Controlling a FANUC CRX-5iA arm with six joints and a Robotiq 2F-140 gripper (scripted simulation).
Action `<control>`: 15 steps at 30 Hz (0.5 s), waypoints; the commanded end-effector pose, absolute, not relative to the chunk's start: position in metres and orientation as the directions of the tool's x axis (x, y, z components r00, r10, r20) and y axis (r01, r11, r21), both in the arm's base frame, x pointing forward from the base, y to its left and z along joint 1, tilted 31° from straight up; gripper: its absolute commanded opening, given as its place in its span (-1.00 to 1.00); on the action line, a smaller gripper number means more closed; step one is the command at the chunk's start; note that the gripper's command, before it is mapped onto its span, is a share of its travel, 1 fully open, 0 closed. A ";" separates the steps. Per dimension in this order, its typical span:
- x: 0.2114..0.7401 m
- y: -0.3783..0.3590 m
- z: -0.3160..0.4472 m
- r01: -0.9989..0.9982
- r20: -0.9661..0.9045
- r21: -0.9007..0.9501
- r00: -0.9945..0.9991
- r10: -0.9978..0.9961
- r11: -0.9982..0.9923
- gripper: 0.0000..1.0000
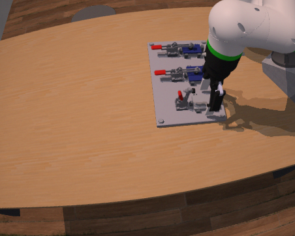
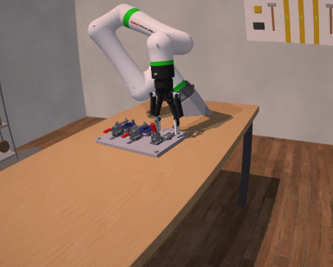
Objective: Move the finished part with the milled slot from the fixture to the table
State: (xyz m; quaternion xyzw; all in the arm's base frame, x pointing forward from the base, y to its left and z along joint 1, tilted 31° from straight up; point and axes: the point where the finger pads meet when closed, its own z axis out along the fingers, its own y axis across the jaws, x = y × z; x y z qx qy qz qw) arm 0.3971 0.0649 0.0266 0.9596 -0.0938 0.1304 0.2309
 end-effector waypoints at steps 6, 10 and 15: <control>0.397 0.065 0.027 -0.240 0.294 0.419 0.948 -0.120 -0.876 0.16; 0.397 0.065 0.027 -0.240 0.294 0.419 0.948 -0.120 -0.876 0.16; 0.397 0.065 0.027 -0.240 0.294 0.419 0.948 -0.120 -0.876 -1.00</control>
